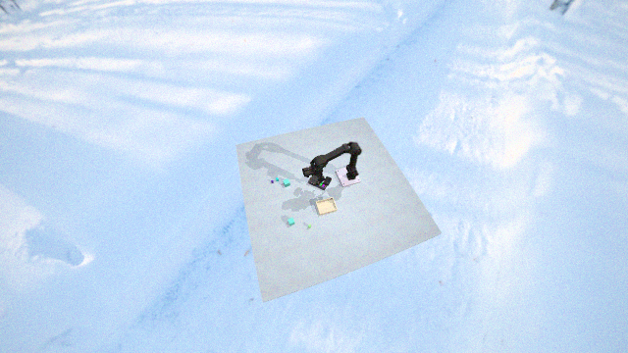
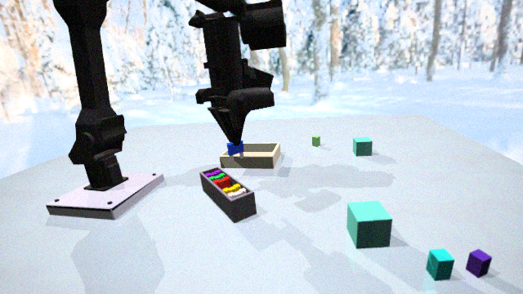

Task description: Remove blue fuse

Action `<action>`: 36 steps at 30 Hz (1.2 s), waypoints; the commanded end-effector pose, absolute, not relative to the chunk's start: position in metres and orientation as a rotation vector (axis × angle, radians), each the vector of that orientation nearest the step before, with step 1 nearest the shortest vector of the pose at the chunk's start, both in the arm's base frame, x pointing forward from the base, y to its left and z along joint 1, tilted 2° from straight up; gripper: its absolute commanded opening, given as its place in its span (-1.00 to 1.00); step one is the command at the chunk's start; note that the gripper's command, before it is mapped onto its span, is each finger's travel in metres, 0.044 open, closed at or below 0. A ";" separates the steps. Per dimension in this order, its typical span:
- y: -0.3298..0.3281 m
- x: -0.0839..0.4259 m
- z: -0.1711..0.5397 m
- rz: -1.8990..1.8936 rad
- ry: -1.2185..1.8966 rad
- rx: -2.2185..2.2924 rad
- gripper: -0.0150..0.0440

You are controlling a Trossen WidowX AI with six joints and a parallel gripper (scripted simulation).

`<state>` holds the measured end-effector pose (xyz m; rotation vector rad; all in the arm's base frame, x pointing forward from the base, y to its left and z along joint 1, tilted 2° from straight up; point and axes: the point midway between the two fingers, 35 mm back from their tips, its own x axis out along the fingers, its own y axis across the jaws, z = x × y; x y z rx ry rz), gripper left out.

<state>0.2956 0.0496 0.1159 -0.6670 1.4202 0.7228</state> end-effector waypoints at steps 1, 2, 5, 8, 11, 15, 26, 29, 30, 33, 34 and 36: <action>0.074 0.296 0.118 0.718 1.420 -0.665 -0.49; 0.079 0.296 0.118 0.718 1.420 -0.664 -0.49; 0.095 0.295 0.119 0.720 1.419 -0.663 -0.49; 0.112 0.293 0.120 0.721 1.418 -0.662 -0.49; 0.128 0.289 0.121 0.722 1.418 -0.660 -0.49; 0.150 0.284 0.122 0.724 1.417 -0.658 -0.49; 0.205 0.261 0.125 0.731 1.417 -0.651 -0.49; 0.206 0.261 0.125 0.731 1.417 -0.651 -0.49; 0.206 0.261 0.125 0.731 1.417 -0.651 -0.49; 0.206 0.261 0.122 0.731 1.417 -0.651 -0.49; 0.206 0.261 0.121 0.731 1.417 -0.651 -0.49; 0.206 0.261 0.117 0.731 1.417 -0.651 -0.49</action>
